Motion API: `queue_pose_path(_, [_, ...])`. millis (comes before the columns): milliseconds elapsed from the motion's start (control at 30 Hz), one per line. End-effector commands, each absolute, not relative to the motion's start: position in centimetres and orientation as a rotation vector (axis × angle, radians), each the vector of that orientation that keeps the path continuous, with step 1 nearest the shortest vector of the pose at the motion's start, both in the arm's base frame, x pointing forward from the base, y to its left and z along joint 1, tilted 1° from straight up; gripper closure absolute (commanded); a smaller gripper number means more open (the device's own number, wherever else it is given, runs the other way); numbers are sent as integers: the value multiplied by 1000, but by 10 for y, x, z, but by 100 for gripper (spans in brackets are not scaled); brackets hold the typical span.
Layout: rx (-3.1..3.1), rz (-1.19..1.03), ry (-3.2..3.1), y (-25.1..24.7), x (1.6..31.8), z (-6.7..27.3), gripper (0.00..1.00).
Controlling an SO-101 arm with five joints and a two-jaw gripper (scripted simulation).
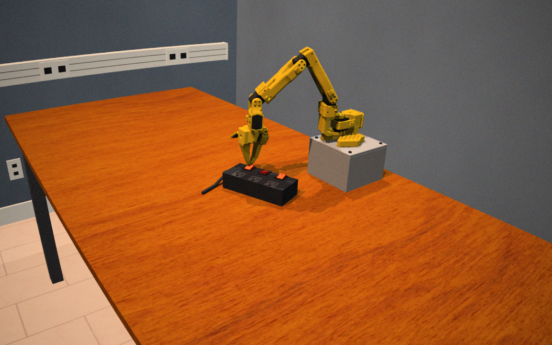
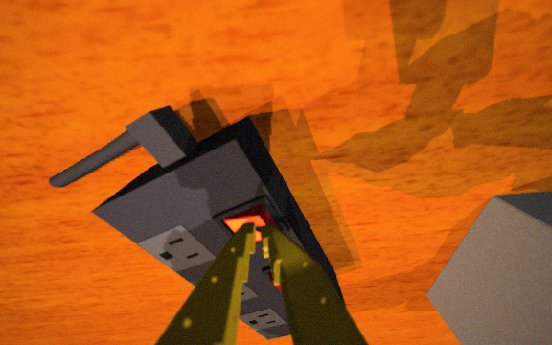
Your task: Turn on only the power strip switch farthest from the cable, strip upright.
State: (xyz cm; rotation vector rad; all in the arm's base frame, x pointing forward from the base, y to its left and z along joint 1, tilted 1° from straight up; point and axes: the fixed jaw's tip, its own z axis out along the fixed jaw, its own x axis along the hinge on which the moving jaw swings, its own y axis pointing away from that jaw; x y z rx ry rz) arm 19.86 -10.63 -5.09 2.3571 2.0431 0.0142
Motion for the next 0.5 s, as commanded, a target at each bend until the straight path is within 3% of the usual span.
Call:
queue_pose_path(0, [2383, -3, 2056, -106, 192, -58, 100])
queue_pose_path(467, [2384, -3, 2055, -104, 188, -62, 100])
